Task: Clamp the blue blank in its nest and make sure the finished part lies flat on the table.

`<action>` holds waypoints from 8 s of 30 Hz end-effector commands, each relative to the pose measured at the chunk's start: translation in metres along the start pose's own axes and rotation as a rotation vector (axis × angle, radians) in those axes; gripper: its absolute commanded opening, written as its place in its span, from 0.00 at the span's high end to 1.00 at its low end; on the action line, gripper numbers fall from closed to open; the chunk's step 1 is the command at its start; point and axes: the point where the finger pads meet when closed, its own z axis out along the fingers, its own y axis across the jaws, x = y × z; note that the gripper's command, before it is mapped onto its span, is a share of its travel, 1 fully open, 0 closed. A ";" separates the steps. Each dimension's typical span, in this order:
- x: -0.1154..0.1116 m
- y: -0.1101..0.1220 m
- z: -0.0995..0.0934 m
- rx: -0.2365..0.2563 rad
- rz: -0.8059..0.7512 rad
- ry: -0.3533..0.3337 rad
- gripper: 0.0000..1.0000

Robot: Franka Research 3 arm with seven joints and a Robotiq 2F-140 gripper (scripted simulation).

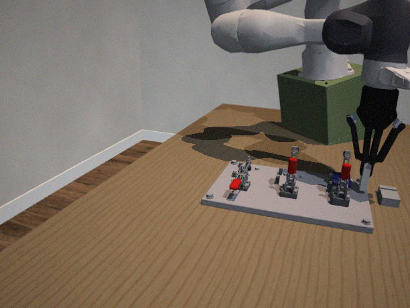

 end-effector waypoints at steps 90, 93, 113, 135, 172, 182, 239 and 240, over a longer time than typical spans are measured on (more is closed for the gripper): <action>0.000 0.018 0.001 0.002 -0.002 0.001 1.00; 0.000 0.018 0.001 0.002 -0.002 0.001 1.00; 0.000 0.023 0.001 0.002 -0.002 0.001 1.00; 0.000 0.025 0.001 0.002 -0.002 0.001 1.00; 0.000 0.005 -0.017 0.002 -0.002 0.001 1.00; 0.000 0.005 -0.039 0.002 -0.002 0.001 1.00; 0.000 0.053 -0.159 0.002 -0.002 0.001 0.72; 0.000 0.053 -0.159 0.002 -0.002 0.001 0.72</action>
